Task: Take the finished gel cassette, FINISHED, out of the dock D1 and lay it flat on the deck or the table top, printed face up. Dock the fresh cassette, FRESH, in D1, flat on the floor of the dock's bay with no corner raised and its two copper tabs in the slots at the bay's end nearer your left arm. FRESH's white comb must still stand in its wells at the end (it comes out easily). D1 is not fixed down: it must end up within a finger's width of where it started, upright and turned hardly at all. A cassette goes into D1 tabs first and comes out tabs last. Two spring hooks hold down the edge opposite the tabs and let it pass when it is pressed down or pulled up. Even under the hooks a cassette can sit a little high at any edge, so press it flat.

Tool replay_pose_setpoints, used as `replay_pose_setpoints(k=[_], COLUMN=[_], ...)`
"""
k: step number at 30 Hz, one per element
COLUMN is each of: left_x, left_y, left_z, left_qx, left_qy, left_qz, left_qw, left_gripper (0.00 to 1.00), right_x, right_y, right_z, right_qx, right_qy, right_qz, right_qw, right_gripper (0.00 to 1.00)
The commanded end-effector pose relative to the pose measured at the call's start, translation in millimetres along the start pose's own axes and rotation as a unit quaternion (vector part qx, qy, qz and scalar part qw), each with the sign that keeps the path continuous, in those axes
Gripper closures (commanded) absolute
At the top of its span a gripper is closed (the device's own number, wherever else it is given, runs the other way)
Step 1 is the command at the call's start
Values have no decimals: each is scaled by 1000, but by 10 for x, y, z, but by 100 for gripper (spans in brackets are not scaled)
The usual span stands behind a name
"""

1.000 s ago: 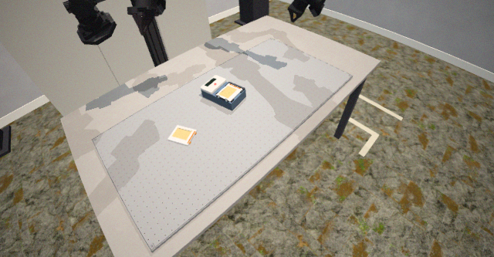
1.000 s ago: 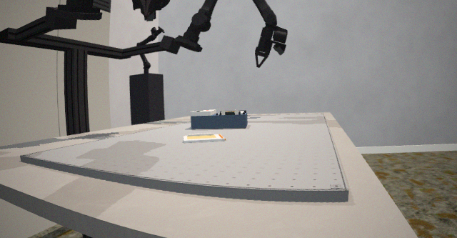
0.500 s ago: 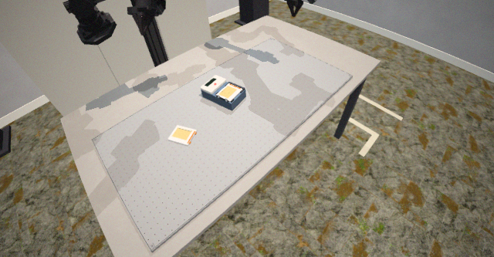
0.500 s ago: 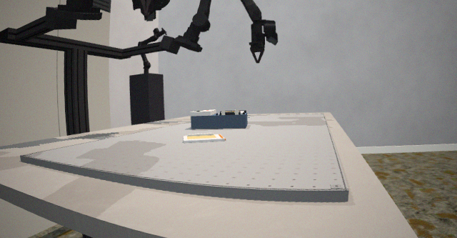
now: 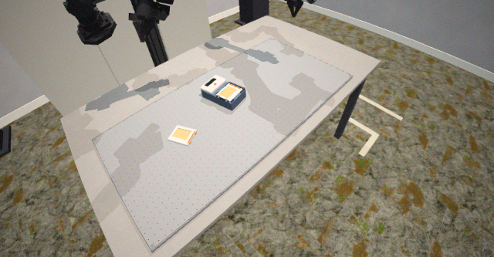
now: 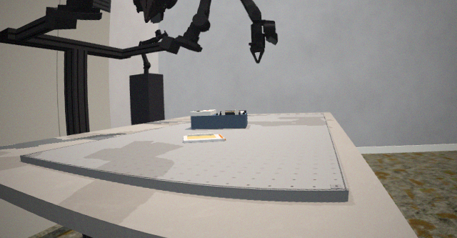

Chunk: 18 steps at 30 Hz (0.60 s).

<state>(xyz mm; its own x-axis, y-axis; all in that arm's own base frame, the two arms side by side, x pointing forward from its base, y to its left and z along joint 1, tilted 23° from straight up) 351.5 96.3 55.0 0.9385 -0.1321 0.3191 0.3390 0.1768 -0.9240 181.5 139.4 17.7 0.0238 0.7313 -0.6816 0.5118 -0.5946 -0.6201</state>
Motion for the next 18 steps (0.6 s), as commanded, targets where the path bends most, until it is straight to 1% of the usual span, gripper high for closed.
replay_pose_setpoints(k=[1,7,8,11,13,15,18], left_x=[1,1,1,1,1,1,1], left_y=[-16,-16,-16,-16,-16,-16,-16], left_z=[51,51,51,51,51,51,51], left_qx=[3,3,3,3,3,3,3], left_qy=[1,1,1,1,1,1,1], left_qz=[-8,-8,-8,-8,-8,-8,-8], left_qw=[1000,1000,1000,1000,1000,1000,1000], left_gripper=[100,100,100,100,100,100,100], right_x=[-5,-61,-63,-110,-116,-116,-175], right_y=[107,328,329,452,454,454,576], right_z=[-104,-246,-250,-336,-343,-343,-429], right_qx=[18,70,78,101,117,117,138], right_qy=[44,128,142,184,213,213,256], right_qz=[-18,-31,-33,-39,-44,-44,-49], right_qw=[999,989,986,977,969,969,956], right_gripper=[100,100,100,100,100,100,100])
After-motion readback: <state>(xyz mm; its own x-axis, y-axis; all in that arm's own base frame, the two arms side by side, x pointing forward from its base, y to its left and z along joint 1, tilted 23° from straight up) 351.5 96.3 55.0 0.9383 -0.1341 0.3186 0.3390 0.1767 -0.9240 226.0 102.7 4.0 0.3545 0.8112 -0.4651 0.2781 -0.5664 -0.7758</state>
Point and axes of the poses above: on each arm, the point where the finger pads meet when closed, its own y axis out along the fingers, its own z axis across the jaws, x = y × z, the point moved 3 cm from there along -y, back along the fingers, and after that the axes turned 9 degrees about y, right-handed, at the moved point
